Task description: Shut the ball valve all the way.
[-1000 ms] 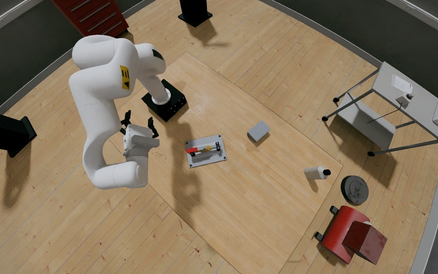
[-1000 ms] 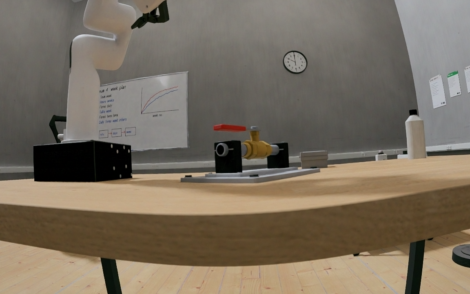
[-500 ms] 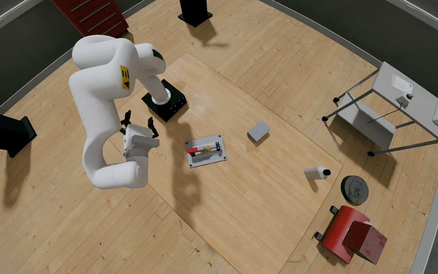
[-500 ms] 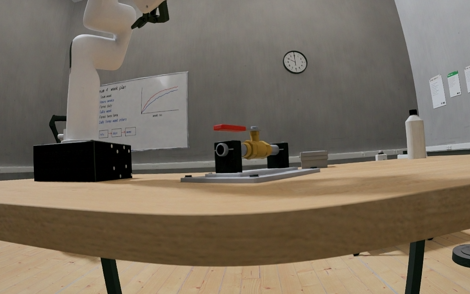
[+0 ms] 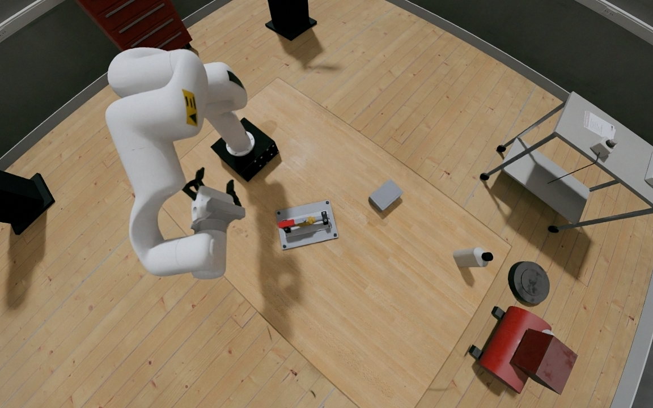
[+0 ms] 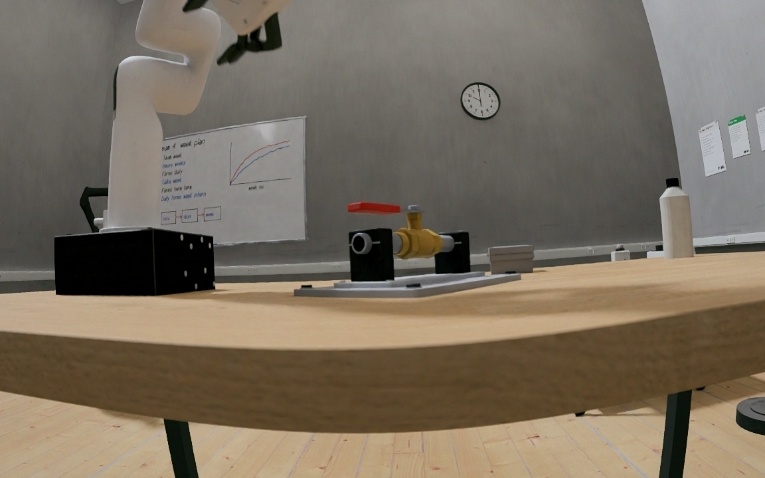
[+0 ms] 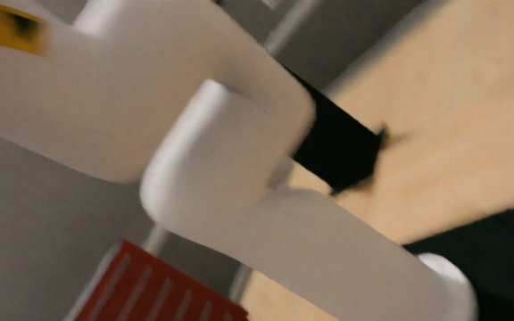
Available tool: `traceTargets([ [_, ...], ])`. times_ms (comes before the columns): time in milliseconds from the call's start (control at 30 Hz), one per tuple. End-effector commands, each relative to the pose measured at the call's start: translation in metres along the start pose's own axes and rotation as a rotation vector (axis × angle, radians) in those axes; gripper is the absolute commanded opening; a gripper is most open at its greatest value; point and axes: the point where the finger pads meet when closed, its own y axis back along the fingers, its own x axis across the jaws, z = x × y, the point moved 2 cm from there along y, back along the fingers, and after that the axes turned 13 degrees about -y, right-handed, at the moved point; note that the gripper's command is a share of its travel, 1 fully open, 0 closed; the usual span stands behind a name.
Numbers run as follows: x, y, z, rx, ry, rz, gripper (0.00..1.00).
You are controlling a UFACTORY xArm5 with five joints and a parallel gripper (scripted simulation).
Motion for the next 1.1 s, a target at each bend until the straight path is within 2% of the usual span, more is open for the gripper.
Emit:
traceTargets([
  [0, 0.027, -0.002, 0.000, -0.070, -0.076, 0.115, 1.00],
  [33, 0.039, -0.002, 0.000, -0.096, -0.107, 0.164, 1.00],
  [100, 0.039, -0.002, 0.000, -0.096, -0.107, 0.164, 1.00],
  [167, 0.063, 0.001, -0.001, -0.146, -0.172, 0.276, 1.00],
  [233, 0.063, 0.001, -0.001, -0.146, -0.172, 0.276, 1.00],
  [267, 0.076, 0.003, -0.002, -0.169, -0.205, 0.339, 1.00],
  [300, 0.076, 0.003, -0.002, -0.169, -0.205, 0.339, 1.00],
  [333, 0.088, 0.005, -0.003, -0.189, -0.237, 0.406, 1.00],
  [400, 0.088, 0.005, -0.003, -0.189, -0.237, 0.406, 1.00],
  [433, 0.101, 0.009, -0.005, -0.207, -0.269, 0.476, 1.00],
  [467, 0.101, 0.009, -0.005, -0.207, -0.269, 0.476, 1.00],
  [500, 0.113, 0.013, -0.008, -0.221, -0.299, 0.548, 1.00],
  [567, 0.113, 0.013, -0.008, -0.221, -0.299, 0.548, 1.00],
  [600, 0.124, 0.017, -0.011, -0.232, -0.328, 0.621, 1.00],
  [667, 0.124, 0.017, -0.011, -0.232, -0.328, 0.621, 1.00],
  [700, 0.134, 0.022, -0.015, -0.238, -0.354, 0.695, 1.00],
  [733, 0.134, 0.022, -0.015, -0.238, -0.354, 0.695, 1.00],
  [767, 0.144, 0.027, -0.019, -0.240, -0.377, 0.769, 1.00],
  [833, 0.144, 0.027, -0.019, -0.240, -0.377, 0.769, 1.00],
  [867, 0.152, 0.032, -0.024, -0.239, -0.398, 0.840, 1.00],
  [900, 0.152, 0.032, -0.024, -0.239, -0.398, 0.840, 1.00],
  [933, 0.159, 0.037, -0.029, -0.233, -0.415, 0.910, 1.00],
  [1000, 0.159, 0.037, -0.029, -0.233, -0.415, 0.910, 1.00],
  [1033, 0.165, 0.042, -0.035, -0.225, -0.430, 0.976, 1.00],
  [1067, 0.165, 0.042, -0.035, -0.225, -0.430, 0.976, 1.00],
])
